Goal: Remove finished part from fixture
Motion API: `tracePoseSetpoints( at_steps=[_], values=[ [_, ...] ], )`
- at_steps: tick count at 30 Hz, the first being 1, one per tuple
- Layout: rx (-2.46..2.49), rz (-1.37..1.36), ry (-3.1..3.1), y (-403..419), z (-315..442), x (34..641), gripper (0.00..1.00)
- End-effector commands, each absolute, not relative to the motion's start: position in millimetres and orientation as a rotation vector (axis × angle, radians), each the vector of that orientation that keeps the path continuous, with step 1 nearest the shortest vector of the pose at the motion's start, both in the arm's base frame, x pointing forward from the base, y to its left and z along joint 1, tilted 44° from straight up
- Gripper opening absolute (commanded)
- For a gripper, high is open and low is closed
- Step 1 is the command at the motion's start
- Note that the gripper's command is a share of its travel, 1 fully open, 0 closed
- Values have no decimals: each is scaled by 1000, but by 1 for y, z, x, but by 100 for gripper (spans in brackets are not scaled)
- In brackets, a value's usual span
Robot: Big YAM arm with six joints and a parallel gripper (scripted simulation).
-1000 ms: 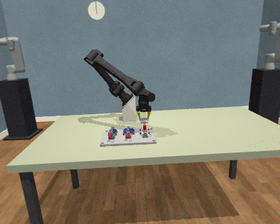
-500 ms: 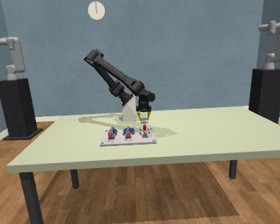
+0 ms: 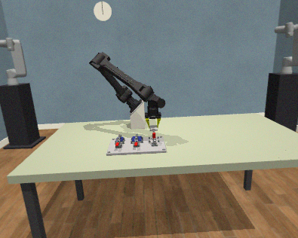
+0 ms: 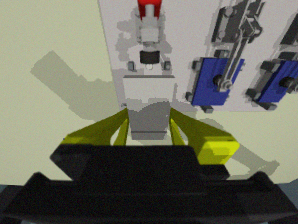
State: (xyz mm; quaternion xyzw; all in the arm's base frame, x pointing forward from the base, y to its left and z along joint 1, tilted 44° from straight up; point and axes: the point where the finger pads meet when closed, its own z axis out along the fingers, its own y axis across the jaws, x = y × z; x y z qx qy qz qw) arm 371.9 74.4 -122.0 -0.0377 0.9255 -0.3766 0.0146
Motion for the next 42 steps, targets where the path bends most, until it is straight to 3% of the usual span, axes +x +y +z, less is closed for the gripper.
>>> tracePoseSetpoints(
  at_steps=[1, 42],
  values=[
    [-106, -1109, 2841, 98, -109, 393, 0],
    [-124, -1139, 2863, 140, -166, 380, 0]
  ],
)
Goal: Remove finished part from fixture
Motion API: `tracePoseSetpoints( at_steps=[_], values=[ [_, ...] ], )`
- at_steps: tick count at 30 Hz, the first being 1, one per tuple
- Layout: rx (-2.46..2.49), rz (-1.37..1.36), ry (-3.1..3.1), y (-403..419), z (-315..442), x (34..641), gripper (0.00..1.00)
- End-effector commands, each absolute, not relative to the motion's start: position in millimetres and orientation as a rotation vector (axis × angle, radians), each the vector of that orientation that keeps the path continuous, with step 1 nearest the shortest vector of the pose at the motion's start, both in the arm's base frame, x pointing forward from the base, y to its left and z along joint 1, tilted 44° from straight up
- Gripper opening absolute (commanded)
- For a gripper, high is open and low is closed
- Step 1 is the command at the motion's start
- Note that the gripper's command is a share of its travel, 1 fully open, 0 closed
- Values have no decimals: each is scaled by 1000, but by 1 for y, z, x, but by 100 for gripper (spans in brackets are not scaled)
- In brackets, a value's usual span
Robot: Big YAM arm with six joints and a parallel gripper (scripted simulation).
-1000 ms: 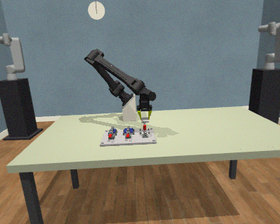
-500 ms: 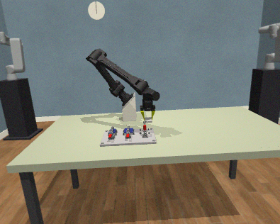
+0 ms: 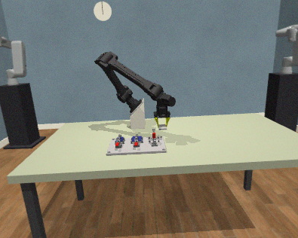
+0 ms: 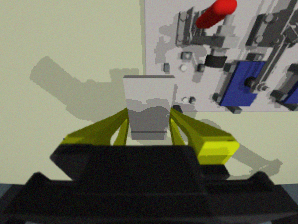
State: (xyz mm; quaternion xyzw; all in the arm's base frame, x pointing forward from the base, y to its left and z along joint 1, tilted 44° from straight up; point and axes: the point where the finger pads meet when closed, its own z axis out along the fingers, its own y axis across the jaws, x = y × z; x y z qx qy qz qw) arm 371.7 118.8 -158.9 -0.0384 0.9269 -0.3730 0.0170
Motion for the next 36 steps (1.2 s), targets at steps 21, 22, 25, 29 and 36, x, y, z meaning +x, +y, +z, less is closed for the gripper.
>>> tracePoseSetpoints(
  at_steps=[21, 22, 25, 29, 36],
  values=[
    [-124, -1138, 2863, 169, -194, 377, 0],
    [-124, -1138, 2863, 169, -194, 377, 0],
    [-124, -1138, 2863, 173, -197, 376, 0],
    [-124, -1137, 2863, 176, -200, 376, 0],
    [-123, -1134, 2862, 181, -204, 376, 0]
  ],
)
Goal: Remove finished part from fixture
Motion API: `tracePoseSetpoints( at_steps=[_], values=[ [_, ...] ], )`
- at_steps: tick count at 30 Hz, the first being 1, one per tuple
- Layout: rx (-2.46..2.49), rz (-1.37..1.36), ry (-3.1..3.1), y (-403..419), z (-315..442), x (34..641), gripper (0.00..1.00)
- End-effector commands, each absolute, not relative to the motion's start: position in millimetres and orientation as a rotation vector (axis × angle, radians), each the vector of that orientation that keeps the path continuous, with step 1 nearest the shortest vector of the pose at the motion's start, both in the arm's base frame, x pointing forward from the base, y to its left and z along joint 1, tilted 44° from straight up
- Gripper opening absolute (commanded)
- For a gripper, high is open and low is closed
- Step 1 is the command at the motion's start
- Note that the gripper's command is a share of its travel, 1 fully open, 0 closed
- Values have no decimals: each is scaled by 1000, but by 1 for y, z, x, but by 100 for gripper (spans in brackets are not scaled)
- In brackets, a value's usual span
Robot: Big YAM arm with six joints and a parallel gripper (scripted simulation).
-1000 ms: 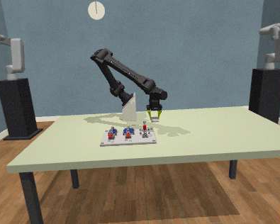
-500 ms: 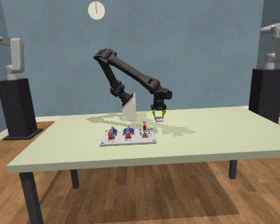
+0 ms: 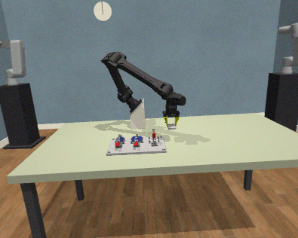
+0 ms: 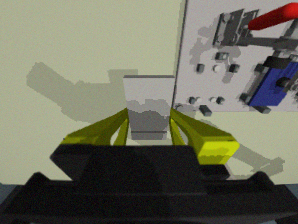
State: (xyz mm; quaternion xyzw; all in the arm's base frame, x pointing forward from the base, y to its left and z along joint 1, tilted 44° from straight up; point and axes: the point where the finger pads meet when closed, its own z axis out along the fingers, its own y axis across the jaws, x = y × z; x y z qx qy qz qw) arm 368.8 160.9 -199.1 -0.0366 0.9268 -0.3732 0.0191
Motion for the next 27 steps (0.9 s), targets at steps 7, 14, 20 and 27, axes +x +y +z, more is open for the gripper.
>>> tracePoseSetpoints(
  at_steps=[7, 14, 20, 27],
  values=[
    [-117, -1135, 2865, 179, -205, 377, 0],
    [-125, -1139, 2865, 179, -206, 375, 0],
    [-126, -1146, 2867, 177, -208, 373, 0],
    [-128, -1156, 2871, 174, -209, 371, 0]
  ],
)
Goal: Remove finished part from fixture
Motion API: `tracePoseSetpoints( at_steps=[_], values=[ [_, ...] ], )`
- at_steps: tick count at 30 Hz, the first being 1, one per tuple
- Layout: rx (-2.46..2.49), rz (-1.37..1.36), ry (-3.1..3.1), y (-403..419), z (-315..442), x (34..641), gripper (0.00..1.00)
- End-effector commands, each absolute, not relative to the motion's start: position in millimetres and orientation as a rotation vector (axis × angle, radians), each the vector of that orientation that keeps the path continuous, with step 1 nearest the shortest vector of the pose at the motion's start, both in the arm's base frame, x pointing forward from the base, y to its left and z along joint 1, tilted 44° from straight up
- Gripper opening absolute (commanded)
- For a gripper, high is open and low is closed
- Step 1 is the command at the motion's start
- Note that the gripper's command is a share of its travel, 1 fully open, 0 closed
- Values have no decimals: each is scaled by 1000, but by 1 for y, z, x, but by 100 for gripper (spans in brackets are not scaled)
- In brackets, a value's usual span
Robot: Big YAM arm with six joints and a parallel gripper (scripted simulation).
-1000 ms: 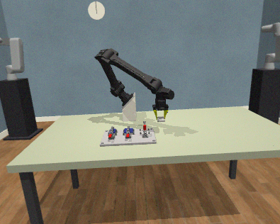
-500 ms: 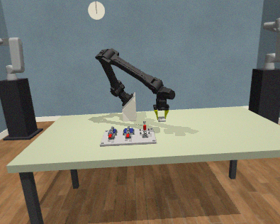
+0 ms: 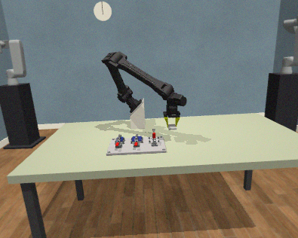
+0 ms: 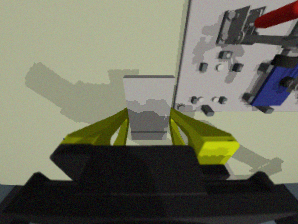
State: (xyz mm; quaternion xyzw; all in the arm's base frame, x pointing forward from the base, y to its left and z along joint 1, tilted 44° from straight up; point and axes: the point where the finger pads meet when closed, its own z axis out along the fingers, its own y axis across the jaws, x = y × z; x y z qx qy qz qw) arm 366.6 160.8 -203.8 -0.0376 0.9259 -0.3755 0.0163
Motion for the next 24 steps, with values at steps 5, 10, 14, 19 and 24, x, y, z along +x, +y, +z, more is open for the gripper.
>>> tracePoseSetpoints(
  at_steps=[5, 10, 14, 19, 24],
  values=[
    [-128, -1159, 2873, 173, -210, 369, 0],
    [-128, -1162, 2874, 172, -210, 369, 0],
    [-128, -1165, 2875, 170, -211, 368, 0],
    [-128, -1169, 2877, 169, -211, 366, 0],
    [-127, -1173, 2878, 167, -211, 365, 0]
  ],
)
